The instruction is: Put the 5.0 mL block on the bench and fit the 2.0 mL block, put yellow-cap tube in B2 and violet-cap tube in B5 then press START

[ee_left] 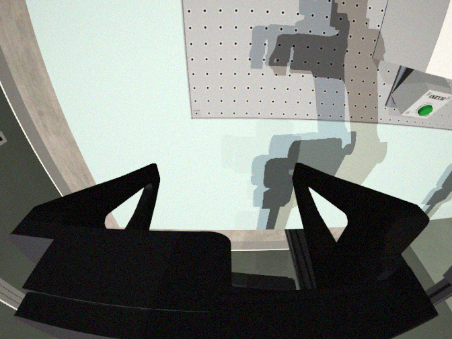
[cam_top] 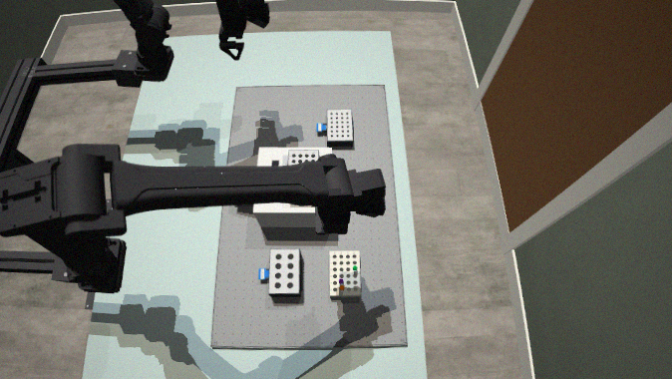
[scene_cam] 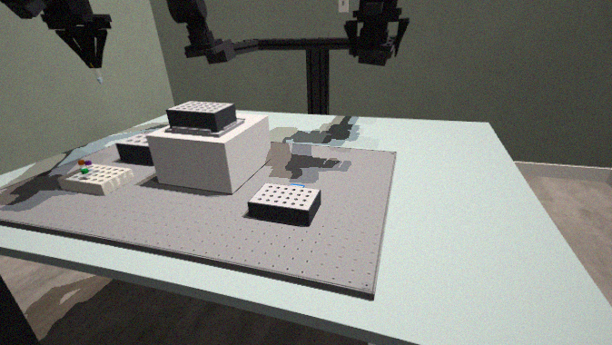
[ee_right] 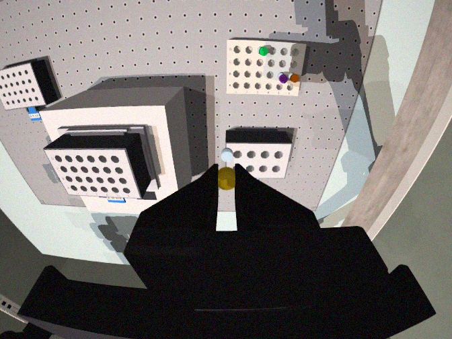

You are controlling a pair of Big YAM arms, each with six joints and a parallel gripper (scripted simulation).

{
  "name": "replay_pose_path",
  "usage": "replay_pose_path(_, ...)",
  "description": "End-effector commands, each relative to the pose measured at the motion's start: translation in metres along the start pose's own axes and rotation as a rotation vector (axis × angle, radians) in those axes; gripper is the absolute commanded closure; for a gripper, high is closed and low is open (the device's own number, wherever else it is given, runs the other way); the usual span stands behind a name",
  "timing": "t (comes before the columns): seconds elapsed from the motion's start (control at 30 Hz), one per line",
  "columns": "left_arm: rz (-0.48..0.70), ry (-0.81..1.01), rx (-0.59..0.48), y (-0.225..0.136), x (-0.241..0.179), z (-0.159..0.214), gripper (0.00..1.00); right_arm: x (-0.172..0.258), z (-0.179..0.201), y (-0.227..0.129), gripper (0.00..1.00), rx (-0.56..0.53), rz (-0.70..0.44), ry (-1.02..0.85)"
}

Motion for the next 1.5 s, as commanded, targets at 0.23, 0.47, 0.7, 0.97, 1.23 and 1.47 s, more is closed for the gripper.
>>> replay_pose_path(0.23,-0.012,-0.029,-0.031,-0.006,0.006,-0.006,0.0,0.037,0.013,0.0,0.91,-0.017,-0.006,0.039)
replay_pose_path(0.47,-0.012,-0.028,-0.029,-0.006,0.006,-0.005,0.0,0.082,0.045,0.014,0.91,0.013,0.003,0.007)
replay_pose_path(0.7,-0.011,-0.028,-0.027,-0.005,0.006,-0.005,0.0,0.108,0.057,0.011,0.91,0.021,0.015,0.029)
replay_pose_path(0.97,-0.01,-0.027,-0.026,-0.005,0.005,-0.004,0.0,0.132,0.064,-0.004,0.91,-0.006,-0.015,0.034)
replay_pose_path(1.23,-0.014,-0.029,-0.041,-0.01,0.008,-0.011,0.0,0.179,0.092,0.004,0.91,0.006,-0.004,0.024)
replay_pose_path(1.47,-0.017,-0.03,-0.054,-0.014,0.009,-0.016,0.0,0.183,0.098,0.007,0.91,0.01,0.016,0.038)
Point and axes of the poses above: on each arm, the point where the finger pads meet when closed, its own y axis out along the fingers, its own x axis across the jaws, z = x × y, the point moved 7 cm from there along -y, back along the fingers, and after that the axes turned 9 degrees about y, right-handed, at the moved point
